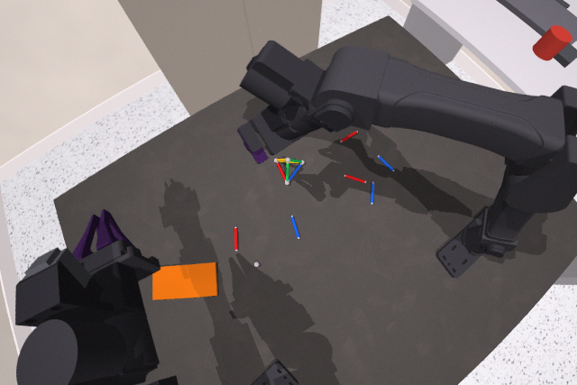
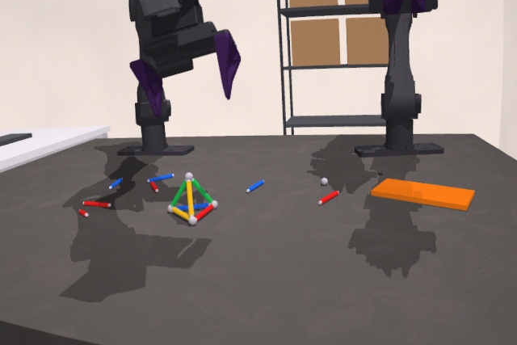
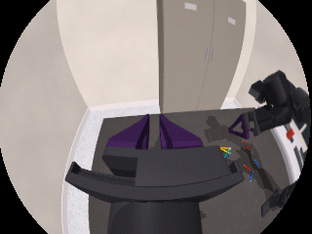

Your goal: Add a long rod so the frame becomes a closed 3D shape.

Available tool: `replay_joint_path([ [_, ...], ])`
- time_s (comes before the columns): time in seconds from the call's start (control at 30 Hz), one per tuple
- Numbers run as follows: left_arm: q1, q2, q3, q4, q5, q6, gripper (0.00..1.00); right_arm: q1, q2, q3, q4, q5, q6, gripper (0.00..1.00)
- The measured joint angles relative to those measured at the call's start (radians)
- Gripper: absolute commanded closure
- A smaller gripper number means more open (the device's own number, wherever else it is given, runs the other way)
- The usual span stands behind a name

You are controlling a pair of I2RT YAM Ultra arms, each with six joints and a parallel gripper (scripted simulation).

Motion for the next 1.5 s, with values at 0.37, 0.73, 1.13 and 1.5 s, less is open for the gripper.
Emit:
replay_joint_path([
  [0.37, 0.291, -0.005, 0.2, -0.006, 0.048, -0.005, 0.86, 0.013, -0.15, -0.492, 0.244, -0.013, -0.325, 0.0],
  [0.73, 0.319, 0.021, 0.236, -0.002, 0.069, -0.01, 0.86, 0.005, -0.228, -0.613, 0.443, -0.06, -0.5, 0.0],
  [1.13, 0.319, 0.021, 0.236, 0.0, 0.069, -0.01, 0.86, 0.002, -0.228, -0.626, 0.465, -0.068, -0.517, 0.0],
  [1.5, 0.319, 0.021, 0.236, 0.0, 0.069, -0.01, 0.86, -0.048, -0.422, -0.772, 0.551, -0.014, -0.523, 0.0],
])
